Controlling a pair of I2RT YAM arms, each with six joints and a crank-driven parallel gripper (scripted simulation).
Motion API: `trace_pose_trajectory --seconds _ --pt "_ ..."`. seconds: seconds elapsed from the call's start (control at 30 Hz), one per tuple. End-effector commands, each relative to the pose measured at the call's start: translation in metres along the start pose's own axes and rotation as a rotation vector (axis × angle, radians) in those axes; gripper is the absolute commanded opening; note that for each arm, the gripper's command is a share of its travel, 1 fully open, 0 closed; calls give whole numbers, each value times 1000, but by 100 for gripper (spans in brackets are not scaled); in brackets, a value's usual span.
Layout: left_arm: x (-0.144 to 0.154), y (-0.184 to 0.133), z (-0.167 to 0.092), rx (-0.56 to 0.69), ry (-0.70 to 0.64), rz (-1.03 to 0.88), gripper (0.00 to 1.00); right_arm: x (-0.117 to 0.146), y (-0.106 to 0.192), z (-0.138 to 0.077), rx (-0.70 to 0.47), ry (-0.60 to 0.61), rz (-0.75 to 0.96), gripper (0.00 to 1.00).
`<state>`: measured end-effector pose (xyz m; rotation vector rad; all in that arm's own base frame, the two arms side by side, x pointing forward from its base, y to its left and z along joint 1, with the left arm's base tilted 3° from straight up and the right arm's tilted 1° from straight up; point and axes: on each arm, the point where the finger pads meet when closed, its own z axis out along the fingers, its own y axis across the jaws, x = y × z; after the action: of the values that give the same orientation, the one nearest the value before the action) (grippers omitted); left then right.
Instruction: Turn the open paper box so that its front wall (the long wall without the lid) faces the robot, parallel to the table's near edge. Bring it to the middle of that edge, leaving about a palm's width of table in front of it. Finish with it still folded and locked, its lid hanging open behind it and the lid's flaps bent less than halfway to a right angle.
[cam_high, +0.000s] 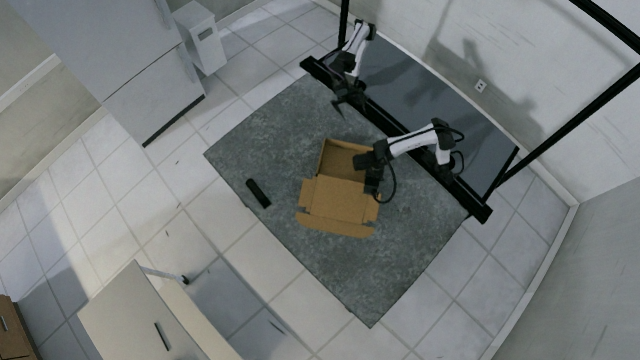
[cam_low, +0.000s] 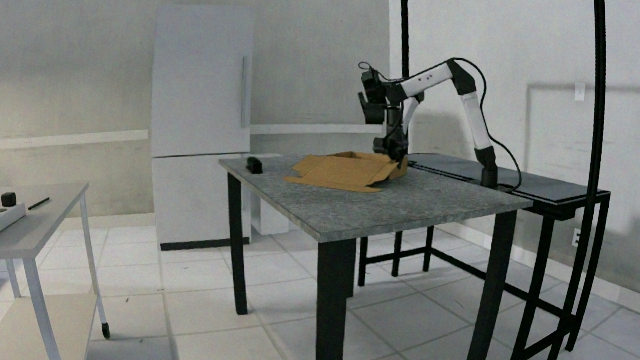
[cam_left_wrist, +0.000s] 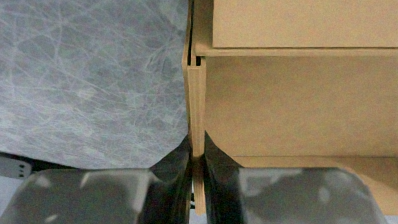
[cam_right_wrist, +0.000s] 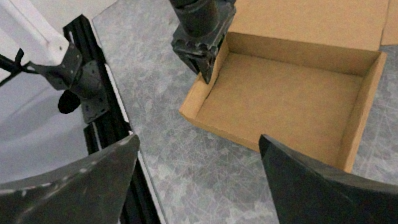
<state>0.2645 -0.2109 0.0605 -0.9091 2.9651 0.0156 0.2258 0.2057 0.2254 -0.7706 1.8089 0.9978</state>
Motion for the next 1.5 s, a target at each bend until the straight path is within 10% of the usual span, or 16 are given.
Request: trace_pose_trajectory --seconds 0.0,1.47 --pt "-3 0 -8 40 -21 56 0 -7 1 4 1 -24 -16 100" --pt "-12 21 -7 34 -30 387 0 -18 7 15 6 -44 1 100"
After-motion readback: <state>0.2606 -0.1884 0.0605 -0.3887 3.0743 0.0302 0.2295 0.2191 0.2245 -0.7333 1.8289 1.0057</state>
